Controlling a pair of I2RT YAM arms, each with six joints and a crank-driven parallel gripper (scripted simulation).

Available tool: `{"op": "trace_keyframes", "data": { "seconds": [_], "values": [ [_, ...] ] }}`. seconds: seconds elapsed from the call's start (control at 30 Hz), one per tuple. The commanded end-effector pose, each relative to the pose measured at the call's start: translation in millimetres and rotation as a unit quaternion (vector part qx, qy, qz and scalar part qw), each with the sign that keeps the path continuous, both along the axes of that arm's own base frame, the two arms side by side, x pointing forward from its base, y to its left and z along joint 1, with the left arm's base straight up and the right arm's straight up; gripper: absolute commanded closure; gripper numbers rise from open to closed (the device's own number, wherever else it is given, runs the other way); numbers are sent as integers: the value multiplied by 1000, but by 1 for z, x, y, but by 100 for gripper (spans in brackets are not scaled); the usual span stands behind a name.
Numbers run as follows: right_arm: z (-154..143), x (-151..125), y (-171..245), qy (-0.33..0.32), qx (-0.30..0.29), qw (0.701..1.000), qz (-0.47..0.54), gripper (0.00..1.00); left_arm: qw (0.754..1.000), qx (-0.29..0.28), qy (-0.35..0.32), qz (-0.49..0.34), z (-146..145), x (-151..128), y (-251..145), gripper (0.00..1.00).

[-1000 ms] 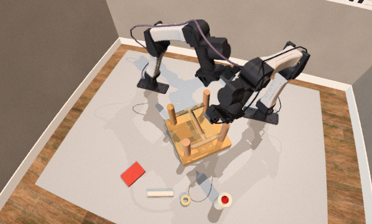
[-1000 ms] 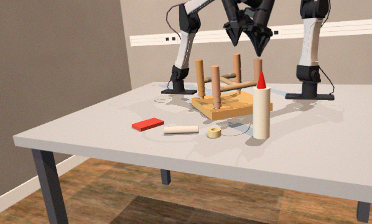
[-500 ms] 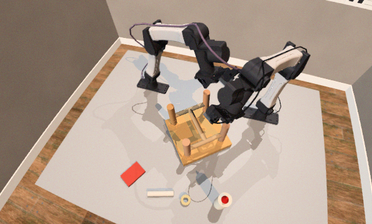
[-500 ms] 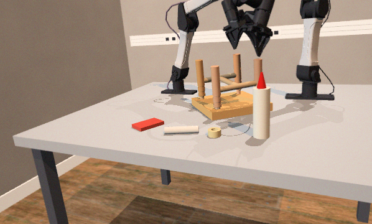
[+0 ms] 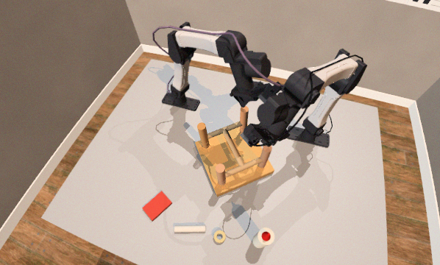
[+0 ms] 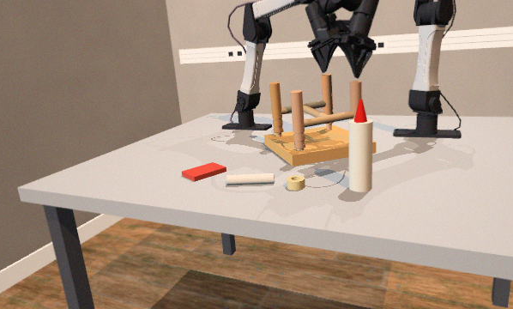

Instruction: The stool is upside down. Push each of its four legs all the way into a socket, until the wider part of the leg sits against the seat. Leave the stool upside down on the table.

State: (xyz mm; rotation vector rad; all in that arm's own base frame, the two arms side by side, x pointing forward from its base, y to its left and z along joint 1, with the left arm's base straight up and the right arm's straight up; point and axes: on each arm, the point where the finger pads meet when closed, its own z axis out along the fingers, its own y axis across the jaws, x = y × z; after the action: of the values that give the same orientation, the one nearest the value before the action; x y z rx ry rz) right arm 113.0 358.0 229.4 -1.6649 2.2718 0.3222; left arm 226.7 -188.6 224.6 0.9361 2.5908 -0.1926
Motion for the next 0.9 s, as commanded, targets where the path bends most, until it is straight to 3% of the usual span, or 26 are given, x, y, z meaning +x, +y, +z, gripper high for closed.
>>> {"op": "trace_keyframes", "data": {
  "seconds": [0.0, 0.17, 0.2, 0.23, 0.37, 0.43, 0.5, 0.53, 0.6, 0.77, 0.8, 0.87],
  "values": [
    [14, 6, 3, -15, 31, 999, -1, 100, 1000, -13, -15, -2, 4, 4, -2, 100],
    [13, 6, 7, -16, 31, 999, 1, 100, 1000, -13, -15, -2, 4, 4, -2, 100],
    [13, 6, 7, -16, 31, 999, 1, 100, 1000, 17, 20, 0, -13, -3, 3, 100],
    [-10, 1, 1, 3, -11, 1000, 0, 100, 1000, 20, 24, 0, -14, -4, 4, 100],
    [-19, -1, -3, 9, -29, 1000, 0, 100, 999, 31, 38, 0, -22, -8, 7, 100],
    [-19, -1, -3, 9, -29, 1000, 0, 100, 999, 31, 38, 0, -22, -8, 7, 100],
    [10, 4, 3, -13, 22, 1000, 2, 100, 1000, -5, -3, -3, -1, 0, 1, 100],
    [-18, 0, -3, 8, -27, 1000, 0, 100, 1000, -8, -5, -3, 1, -1, 1, 100],
    [-22, -1, -4, 10, -35, 999, 0, 100, 999, 30, 36, 0, -21, -7, 6, 100],
    [-40, 0, -4, 15, -47, 999, 1, 100, 998, 39, 47, 0, -33, -9, 8, 100],
    [0, -5, -3, 5, 8, 1000, 5, 100, 1000, 6, 6, 3, -9, 1, 4, 100],
    [9, -1, 2, -5, 24, 1000, 3, 100, 1000, -2, -11, 5, 2, 6, 2, 100]
  ]
}}
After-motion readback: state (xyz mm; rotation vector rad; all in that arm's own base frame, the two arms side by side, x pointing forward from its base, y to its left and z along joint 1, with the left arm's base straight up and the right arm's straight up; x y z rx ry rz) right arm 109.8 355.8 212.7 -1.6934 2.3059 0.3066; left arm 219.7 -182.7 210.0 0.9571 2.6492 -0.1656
